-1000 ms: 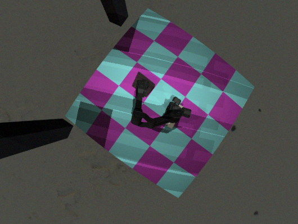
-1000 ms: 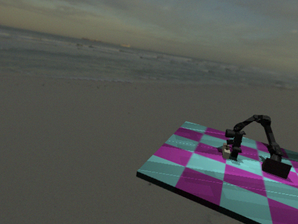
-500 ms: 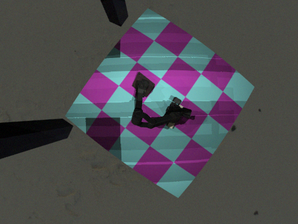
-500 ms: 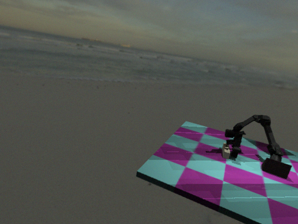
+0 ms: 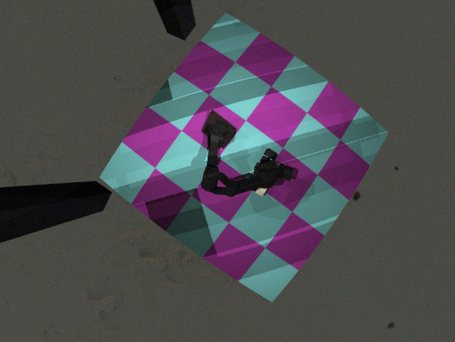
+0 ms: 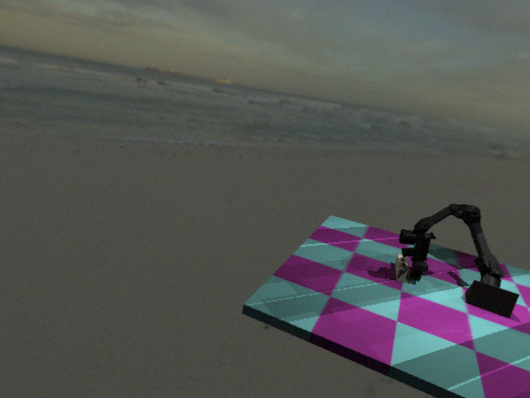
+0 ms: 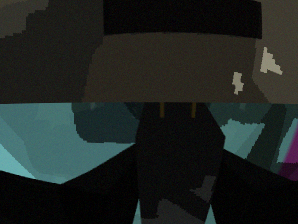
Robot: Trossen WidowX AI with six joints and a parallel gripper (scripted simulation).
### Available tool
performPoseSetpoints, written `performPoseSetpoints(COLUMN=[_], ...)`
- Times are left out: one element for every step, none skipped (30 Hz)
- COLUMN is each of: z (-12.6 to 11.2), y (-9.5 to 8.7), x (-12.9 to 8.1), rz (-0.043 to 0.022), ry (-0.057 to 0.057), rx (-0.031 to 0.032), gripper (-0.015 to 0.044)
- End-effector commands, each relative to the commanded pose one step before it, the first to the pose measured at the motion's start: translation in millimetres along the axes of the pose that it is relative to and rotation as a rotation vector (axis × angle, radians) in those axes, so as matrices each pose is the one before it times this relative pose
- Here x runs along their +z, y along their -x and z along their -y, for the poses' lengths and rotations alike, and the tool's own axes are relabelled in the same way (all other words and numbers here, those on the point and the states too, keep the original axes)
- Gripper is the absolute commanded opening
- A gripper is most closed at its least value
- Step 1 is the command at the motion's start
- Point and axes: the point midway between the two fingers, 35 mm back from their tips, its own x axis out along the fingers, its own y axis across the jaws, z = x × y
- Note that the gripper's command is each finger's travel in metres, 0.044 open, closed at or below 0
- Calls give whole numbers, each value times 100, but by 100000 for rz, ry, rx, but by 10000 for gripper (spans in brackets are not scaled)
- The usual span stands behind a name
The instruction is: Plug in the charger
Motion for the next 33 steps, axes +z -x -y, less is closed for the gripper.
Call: performPoseSetpoints(z=[41, -1, -1, -1, -1, -1, -1, 0, 0, 0, 0, 0, 0, 0, 0, 0, 0, 0, 0, 0, 0, 0, 0, 0, 0, 0, 0, 1, 1, 0, 0, 0, 1], y=[-11, 2, 2, 2, 2, 4, 3, 3, 2, 2, 2, 1, 1, 1, 1, 1, 1, 1, 1, 1, 1, 2, 2, 2, 2, 3, 4, 5, 3, 2, 2, 3, 4], x=[256, 29, 29, 29, 29, 28, 29, 29, 29, 29, 29, 29, 29, 29, 29, 29, 29, 29, 29, 29, 29, 29, 29, 27, 23, 25, 20, 13, 9, 13, 19, 25, 31], rz=[-28, 1, 1, 1, 1, 1, 1, 1, 1, 1, 1, 1, 1, 1, 1, 1, 1, 1, 1, 1, 1, 1, 1, 1, 1, 1, 1, 1, 0, 1, 1, 1, 1], ry=[238, -1, -1, -1, -1, -1, -1, -1, -1, -1, -1, -1, -1, -1, -1, -1, -1, -1, -1, -1, -1, -1, -1, -1, -1, -1, -1, -1, 0, -1, -1, -1, -1], rx=[-505, 0, 0, 0, 0, 0, 0, 0, 0, 0, 0, 0, 0, 0, 0, 0, 0, 0, 0, 0, 0, 0, 0, 0, 0, 0, 0, 0, 0, 0, 0, 0, 0], gripper=[0, 0, 0, 0, 0, 0, 0, 0, 0, 0, 0, 0, 0, 0, 0, 0, 0, 0, 0, 0, 0, 0, 0, 0, 0, 0, 0, 0, 0, 0, 0, 0, 0])
